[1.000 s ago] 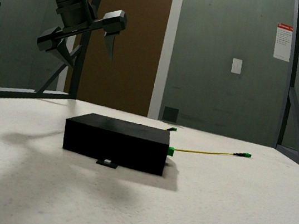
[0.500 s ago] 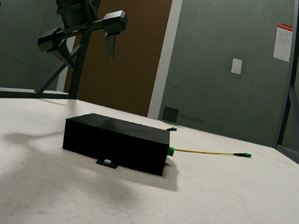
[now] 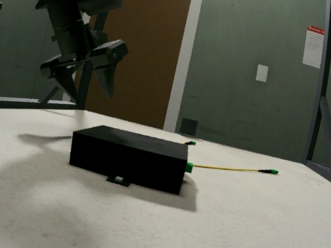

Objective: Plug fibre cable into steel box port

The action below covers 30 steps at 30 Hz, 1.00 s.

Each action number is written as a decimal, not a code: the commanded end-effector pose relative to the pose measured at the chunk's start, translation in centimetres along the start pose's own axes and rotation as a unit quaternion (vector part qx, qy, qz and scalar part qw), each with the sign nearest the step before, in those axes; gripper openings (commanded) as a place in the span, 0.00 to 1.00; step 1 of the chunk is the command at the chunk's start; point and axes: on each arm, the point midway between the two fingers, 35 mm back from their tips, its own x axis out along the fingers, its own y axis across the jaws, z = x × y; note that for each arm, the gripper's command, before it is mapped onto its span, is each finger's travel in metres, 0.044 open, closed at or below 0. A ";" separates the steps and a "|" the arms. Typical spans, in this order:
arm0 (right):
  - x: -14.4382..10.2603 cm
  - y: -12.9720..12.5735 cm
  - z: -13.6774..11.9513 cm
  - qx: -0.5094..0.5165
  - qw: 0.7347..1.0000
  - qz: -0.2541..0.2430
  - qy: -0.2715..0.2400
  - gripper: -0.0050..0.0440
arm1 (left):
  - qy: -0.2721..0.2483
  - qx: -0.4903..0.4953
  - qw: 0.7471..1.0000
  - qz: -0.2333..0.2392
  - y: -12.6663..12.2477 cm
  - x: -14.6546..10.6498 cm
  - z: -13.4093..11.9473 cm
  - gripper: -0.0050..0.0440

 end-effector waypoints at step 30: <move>0.2 -2.1 0.8 0.263 0.925 -0.265 -0.071 1.00 | 0.068 -0.251 0.961 -0.089 -7.0 4.6 -10.7 1.00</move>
